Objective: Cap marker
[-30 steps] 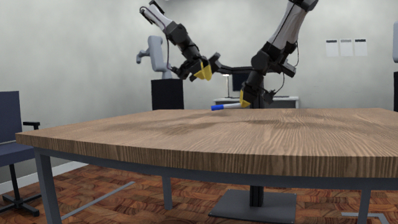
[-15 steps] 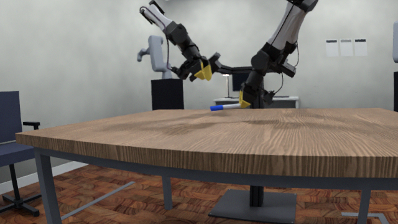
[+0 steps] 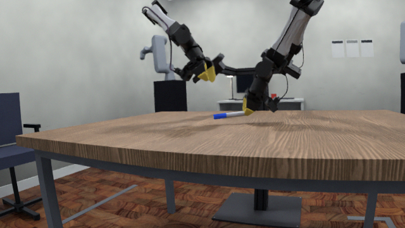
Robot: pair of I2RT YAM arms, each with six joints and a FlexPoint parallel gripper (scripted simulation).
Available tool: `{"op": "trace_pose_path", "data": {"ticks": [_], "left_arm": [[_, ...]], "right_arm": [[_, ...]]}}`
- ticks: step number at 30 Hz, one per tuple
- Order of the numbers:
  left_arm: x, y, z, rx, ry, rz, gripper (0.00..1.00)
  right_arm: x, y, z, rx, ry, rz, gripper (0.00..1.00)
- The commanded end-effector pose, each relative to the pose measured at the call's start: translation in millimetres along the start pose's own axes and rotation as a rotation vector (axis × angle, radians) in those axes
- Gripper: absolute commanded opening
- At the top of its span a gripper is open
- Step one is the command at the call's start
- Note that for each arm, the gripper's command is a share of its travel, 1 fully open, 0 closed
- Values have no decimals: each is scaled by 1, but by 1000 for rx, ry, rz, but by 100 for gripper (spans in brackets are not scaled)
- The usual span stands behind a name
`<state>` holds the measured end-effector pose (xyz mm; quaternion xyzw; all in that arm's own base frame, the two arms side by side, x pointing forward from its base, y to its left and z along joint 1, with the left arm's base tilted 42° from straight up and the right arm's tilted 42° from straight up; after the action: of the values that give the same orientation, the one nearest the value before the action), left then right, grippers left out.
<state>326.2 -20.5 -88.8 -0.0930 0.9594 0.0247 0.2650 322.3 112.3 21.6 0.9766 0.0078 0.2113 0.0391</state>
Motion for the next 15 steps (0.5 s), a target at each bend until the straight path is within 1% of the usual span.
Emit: {"op": "trace_pose_path", "data": {"ticks": [1,5,8,11,13,15], "left_arm": [[-12,-1,8,22,-10,11,6],[-16,-3,8,26,-34,9,6],[-16,1,17,27,-29,9,6],[-22,2,16,26,-24,10,6],[-19,-1,19,30,-19,12,6],[-19,4,23,26,-25,10,6]], "right_arm": [[8,-4,-6,10,19,8,65],[8,-4,-6,10,19,8,65],[8,-4,-6,10,19,8,65],[8,-4,-6,10,19,8,65],[8,-4,-6,10,19,8,65],[8,-4,-6,10,19,8,65]]}}
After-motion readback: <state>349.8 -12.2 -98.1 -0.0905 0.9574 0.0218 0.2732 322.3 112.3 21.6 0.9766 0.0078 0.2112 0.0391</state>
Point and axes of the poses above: on each arm, the point where the finger pads meet when closed, its own z axis out along the fingers, its own x axis across the jaws, y = z × x, the point moved 4 cm from there along -z, back along the fingers, and after that the axes turned 7 degrees about z, right-handed, at the moved point
